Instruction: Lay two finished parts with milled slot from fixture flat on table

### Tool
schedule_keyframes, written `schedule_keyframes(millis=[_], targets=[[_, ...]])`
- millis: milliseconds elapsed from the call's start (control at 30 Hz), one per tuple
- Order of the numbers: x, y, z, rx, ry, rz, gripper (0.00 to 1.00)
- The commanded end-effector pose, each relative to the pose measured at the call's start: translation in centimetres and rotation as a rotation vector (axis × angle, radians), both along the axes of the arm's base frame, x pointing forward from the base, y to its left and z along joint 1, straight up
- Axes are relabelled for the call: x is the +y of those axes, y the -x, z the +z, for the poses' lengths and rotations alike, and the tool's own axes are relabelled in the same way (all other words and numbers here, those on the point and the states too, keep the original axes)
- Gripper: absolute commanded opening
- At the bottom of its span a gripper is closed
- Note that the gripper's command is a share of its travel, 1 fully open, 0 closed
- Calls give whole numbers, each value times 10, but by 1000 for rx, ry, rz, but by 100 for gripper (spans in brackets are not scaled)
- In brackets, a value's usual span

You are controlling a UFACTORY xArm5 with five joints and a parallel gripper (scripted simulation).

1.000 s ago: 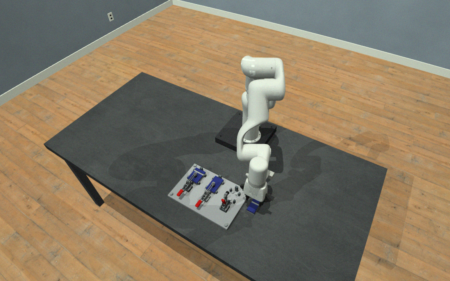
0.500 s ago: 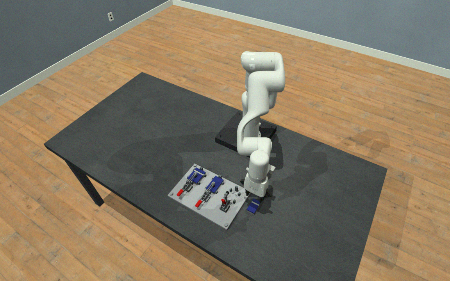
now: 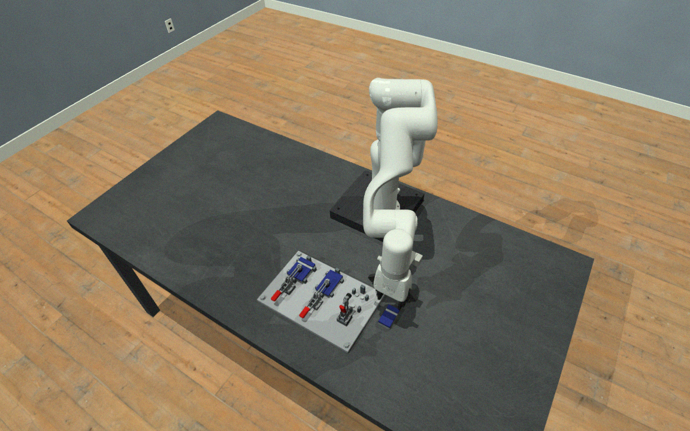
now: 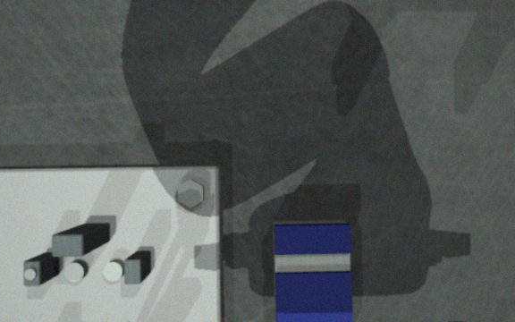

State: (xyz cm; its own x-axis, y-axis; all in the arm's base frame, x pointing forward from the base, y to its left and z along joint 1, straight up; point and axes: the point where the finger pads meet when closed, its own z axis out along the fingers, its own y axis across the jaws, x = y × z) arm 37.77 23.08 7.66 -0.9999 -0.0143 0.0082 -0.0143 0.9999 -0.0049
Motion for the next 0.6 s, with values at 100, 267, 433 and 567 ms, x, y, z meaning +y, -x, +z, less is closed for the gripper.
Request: schedule_keyframes(millis=[100,267,433,567], targets=[[1,-1,2,-3,-2,0,48],[1,-1,9,-3,-2,0,48],[1,-1,31,-3,-2,0,48],[1,-1,42,-3,-2,0,48]])
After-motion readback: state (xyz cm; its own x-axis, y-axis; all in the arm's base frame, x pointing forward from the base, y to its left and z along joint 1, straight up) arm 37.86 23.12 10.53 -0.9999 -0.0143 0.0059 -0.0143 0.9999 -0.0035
